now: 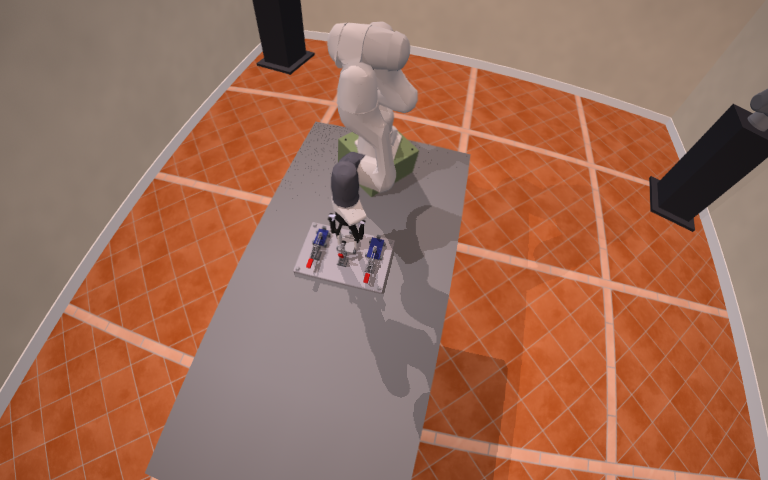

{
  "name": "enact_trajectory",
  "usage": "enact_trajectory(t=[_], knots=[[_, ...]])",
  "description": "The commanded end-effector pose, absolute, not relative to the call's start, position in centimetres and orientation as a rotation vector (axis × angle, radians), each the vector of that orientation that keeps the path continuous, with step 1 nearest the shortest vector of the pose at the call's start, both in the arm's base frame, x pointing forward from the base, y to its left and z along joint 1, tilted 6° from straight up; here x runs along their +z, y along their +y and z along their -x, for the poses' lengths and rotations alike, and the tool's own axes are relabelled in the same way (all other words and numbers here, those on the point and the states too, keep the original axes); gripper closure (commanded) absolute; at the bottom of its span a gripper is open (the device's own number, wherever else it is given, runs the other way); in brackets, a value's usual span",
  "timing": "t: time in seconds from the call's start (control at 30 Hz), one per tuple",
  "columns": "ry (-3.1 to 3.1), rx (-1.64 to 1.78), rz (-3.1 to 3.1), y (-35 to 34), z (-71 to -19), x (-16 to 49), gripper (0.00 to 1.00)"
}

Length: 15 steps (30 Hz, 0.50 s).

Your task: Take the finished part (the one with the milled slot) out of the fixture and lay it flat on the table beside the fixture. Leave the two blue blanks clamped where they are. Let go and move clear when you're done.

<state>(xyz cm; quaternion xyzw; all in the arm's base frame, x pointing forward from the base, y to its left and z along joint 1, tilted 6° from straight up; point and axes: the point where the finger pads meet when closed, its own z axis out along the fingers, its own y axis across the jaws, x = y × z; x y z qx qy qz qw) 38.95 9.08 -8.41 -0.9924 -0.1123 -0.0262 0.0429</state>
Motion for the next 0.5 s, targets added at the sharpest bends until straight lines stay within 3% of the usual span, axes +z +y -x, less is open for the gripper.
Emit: enact_trajectory(t=[0.0,0.47], knots=[[-0.342,-0.077,3.036,9.07,-38.78,-8.47,1.00],[-0.342,-0.077,3.036,9.01,-38.75,-7.85,1.00]])
